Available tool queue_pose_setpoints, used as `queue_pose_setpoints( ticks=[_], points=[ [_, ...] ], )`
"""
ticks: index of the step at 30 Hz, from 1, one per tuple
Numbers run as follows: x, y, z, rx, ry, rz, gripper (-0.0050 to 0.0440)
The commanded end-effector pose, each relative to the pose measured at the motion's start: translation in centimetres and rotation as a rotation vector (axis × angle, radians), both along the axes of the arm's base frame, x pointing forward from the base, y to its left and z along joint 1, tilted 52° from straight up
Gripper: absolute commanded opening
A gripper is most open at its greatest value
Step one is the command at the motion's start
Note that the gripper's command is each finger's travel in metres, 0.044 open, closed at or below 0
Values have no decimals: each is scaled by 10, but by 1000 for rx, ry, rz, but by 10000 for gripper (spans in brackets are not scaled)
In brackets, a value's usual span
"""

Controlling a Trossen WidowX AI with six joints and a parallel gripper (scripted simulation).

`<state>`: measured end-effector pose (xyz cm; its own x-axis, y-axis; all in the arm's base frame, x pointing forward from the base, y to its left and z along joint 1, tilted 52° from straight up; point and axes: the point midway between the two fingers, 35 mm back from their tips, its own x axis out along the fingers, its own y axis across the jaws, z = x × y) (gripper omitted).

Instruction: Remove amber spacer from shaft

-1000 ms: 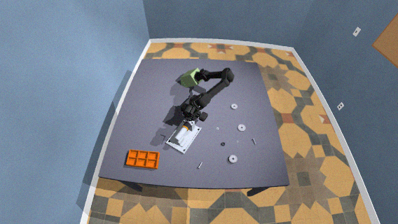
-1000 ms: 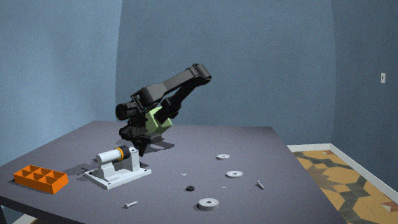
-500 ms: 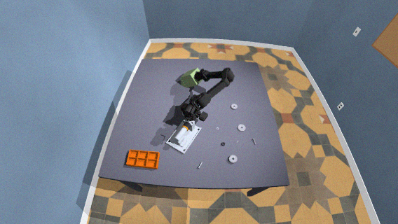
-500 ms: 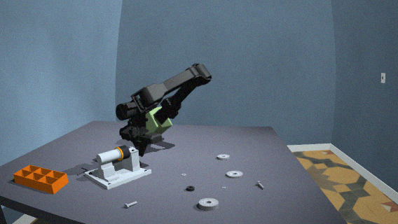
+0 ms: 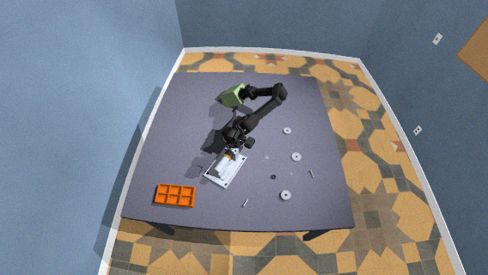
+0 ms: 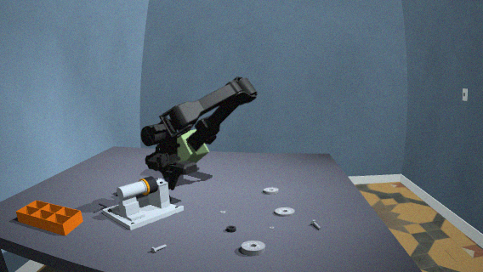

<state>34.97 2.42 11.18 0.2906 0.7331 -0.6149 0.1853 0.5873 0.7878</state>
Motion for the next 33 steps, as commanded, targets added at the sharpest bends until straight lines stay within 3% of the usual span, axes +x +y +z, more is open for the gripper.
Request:
queue_pose_setpoints(
  ticks=[1, 33],
  points=[
    [0, -1, 8, -9, -23, -7, -50],
    [-4, 0, 8, -9, -23, -6, -50]
  ],
)
